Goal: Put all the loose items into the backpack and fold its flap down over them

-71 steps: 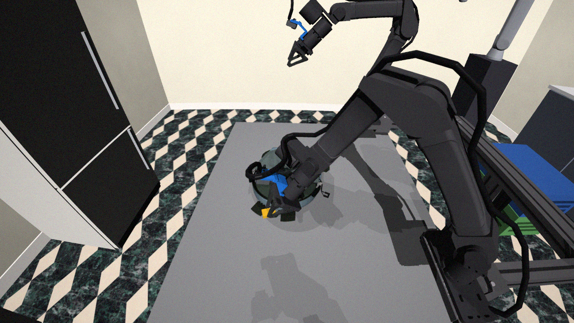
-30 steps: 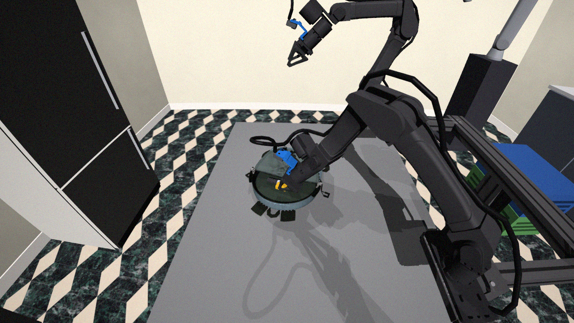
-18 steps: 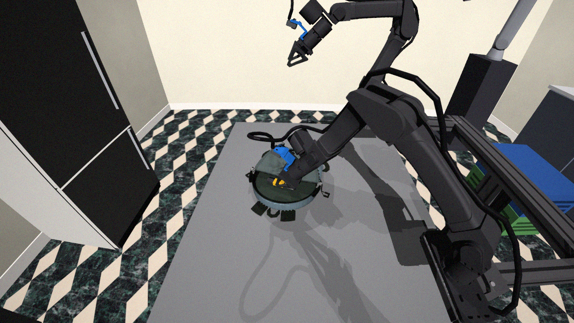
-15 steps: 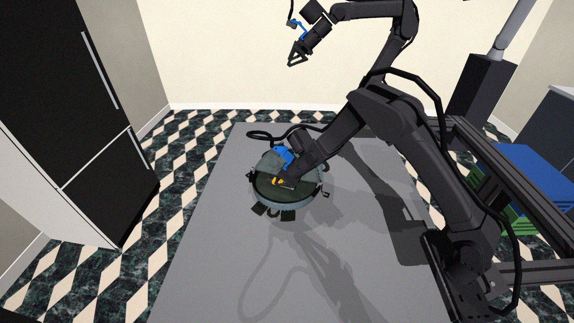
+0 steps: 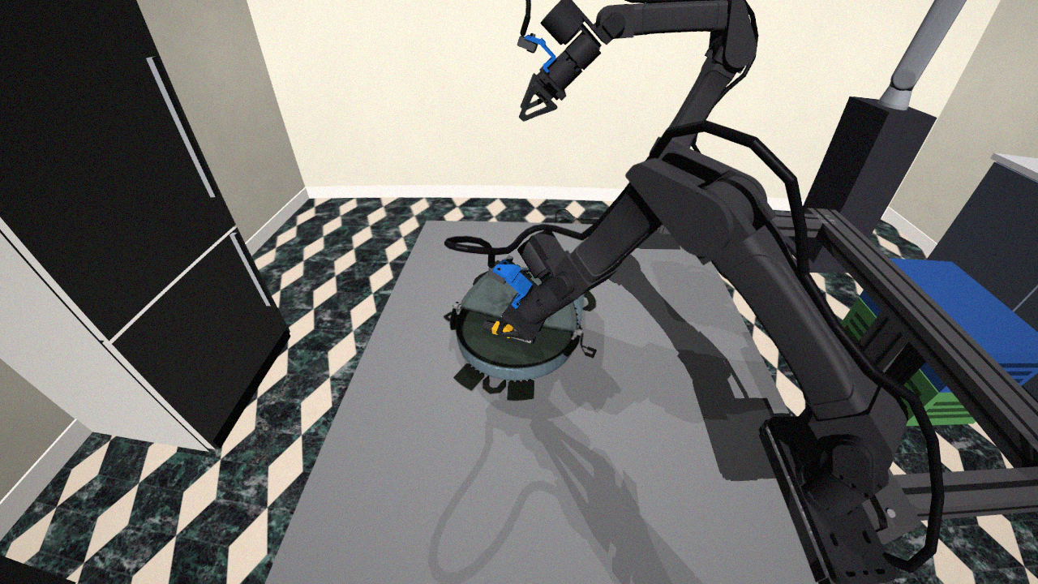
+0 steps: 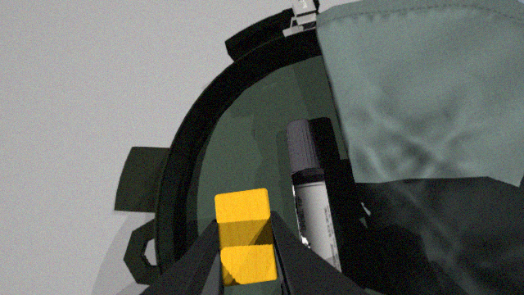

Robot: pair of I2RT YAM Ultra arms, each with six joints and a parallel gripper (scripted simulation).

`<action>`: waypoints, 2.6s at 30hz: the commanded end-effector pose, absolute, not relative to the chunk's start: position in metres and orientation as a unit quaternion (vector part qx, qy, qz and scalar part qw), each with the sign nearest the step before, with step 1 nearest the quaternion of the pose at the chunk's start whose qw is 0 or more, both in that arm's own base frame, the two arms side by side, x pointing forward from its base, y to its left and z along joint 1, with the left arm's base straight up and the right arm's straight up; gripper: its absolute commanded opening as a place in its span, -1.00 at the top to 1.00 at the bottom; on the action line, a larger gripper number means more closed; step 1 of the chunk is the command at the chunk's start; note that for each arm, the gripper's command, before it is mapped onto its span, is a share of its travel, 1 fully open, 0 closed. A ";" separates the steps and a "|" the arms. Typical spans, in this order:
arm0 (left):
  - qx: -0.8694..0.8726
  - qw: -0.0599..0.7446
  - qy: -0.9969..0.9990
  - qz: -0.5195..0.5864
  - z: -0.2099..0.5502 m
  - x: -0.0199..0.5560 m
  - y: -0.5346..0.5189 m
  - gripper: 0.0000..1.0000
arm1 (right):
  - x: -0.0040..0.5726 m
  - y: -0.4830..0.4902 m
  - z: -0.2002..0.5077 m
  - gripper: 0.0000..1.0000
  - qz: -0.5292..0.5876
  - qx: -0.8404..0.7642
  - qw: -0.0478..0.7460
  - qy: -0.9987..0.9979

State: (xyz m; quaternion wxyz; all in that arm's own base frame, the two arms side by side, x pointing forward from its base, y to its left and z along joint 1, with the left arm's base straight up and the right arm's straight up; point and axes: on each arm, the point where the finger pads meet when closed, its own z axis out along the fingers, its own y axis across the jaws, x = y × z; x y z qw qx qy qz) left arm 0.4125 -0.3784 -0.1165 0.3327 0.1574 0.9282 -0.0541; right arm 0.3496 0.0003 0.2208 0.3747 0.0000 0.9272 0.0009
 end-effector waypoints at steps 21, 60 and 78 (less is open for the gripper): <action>0.151 0.350 0.922 -0.066 -0.093 0.426 -0.384 0.64 | 0.351 0.000 0.227 -0.80 0.000 0.000 0.383 0.924; 0.152 0.348 0.923 -0.065 -0.130 0.421 -0.384 0.64 | 0.351 0.000 0.227 -0.80 0.000 0.000 0.383 0.924; 0.152 0.348 0.923 -0.065 -0.152 0.422 -0.385 0.64 | 0.351 0.000 0.227 -0.80 0.000 0.000 0.383 0.924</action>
